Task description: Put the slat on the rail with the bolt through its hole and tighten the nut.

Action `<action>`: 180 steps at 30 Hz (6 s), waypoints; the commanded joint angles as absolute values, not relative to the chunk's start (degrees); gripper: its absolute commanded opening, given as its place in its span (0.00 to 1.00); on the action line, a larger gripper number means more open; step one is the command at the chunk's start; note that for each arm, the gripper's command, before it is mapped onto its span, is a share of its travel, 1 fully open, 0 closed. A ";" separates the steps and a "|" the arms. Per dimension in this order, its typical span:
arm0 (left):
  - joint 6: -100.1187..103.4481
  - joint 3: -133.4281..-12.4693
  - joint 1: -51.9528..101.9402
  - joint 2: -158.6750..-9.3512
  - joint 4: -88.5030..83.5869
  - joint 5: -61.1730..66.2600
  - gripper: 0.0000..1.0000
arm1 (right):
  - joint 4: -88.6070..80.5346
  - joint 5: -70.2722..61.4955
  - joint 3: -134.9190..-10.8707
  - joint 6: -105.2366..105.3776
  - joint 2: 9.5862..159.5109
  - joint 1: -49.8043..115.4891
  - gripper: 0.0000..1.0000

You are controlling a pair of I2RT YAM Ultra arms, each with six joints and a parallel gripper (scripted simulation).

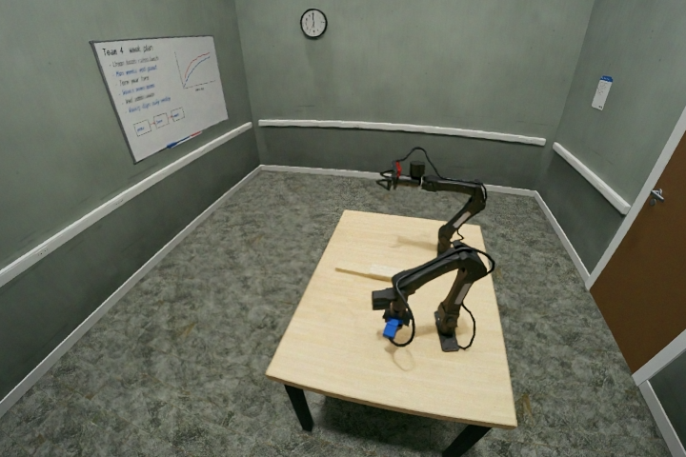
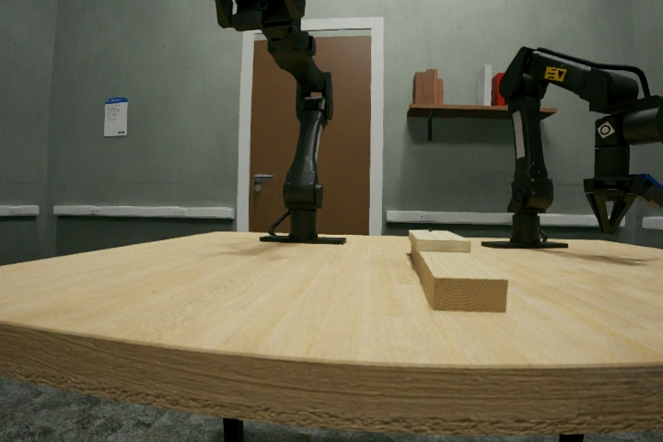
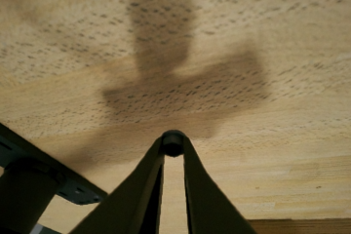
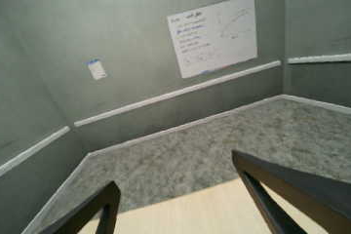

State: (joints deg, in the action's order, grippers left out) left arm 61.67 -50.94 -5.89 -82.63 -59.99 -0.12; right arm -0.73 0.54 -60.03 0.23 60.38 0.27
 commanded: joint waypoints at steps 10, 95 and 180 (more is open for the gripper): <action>62.39 -55.78 -6.16 -79.87 -65.01 0.24 0.12 | 0.27 0.02 -60.30 -0.01 59.86 0.01 1.00; 98.73 -77.98 47.02 -99.47 -67.81 0.14 0.12 | 0.27 0.02 -60.30 -0.01 59.86 0.01 1.00; 110.56 -82.71 62.74 -104.45 -67.61 0.00 0.12 | 0.27 0.02 -60.30 -0.01 59.86 0.01 1.00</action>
